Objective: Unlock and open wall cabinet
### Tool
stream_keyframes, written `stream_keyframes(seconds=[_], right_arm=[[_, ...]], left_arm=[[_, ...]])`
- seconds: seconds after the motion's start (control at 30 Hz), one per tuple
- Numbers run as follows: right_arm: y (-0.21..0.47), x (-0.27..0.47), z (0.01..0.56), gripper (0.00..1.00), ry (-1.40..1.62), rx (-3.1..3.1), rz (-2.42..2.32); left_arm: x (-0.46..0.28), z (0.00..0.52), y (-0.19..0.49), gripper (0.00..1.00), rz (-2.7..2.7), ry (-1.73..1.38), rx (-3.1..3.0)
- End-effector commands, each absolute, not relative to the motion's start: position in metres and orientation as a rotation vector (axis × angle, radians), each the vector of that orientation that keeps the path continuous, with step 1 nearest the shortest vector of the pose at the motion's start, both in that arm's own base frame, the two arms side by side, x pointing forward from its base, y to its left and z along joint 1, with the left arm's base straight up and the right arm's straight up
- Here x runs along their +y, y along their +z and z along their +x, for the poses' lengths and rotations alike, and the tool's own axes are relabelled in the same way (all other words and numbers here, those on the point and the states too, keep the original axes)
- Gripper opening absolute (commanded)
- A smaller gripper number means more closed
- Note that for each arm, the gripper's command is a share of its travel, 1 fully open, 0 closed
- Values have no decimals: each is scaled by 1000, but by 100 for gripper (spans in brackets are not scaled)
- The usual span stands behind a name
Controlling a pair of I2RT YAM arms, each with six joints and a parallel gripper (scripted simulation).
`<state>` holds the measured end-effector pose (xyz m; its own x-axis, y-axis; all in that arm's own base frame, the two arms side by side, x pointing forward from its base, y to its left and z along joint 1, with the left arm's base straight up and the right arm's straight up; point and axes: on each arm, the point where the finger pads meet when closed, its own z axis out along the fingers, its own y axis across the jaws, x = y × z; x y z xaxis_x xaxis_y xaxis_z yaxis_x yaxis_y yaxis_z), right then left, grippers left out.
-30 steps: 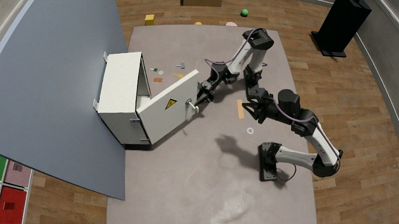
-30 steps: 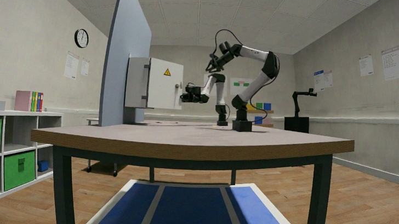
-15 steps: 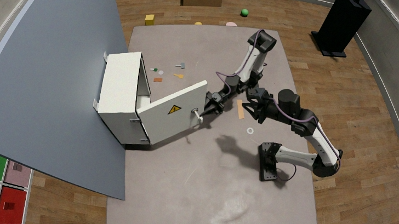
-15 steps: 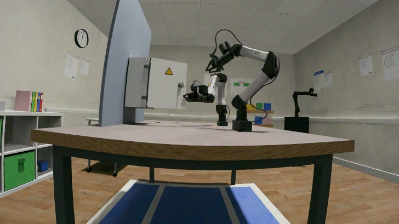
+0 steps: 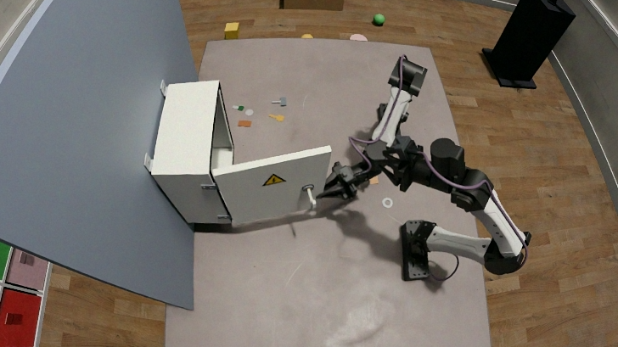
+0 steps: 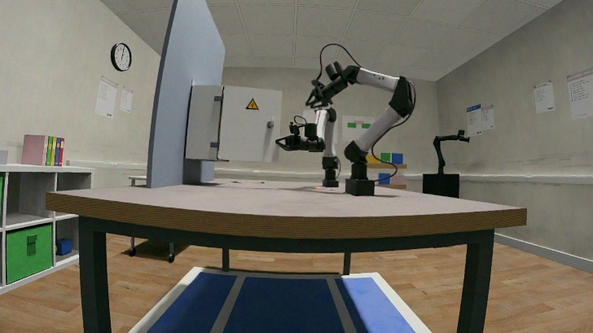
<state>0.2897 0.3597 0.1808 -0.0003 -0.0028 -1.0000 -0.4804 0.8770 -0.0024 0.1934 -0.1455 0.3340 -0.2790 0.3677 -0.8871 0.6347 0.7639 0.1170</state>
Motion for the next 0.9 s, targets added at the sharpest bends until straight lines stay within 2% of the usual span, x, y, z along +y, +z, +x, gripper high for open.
stream_keyframes(seconds=[0.0, 0.43, 0.83, 0.87], right_arm=[[179, 367, 290, 7, 314, 1555, -323], [178, 399, 283, 7, 208, 1569, -217], [175, 398, 283, 7, 201, 1571, -224], [175, 398, 283, 19, 200, 1571, -224]], left_arm=[[-145, 195, 334, 37, 759, -310, 1900], [-145, 195, 334, 37, 759, -310, 1900], [-145, 195, 334, 37, 759, -310, 1900], [-145, 195, 334, 37, 759, -310, 1900]])
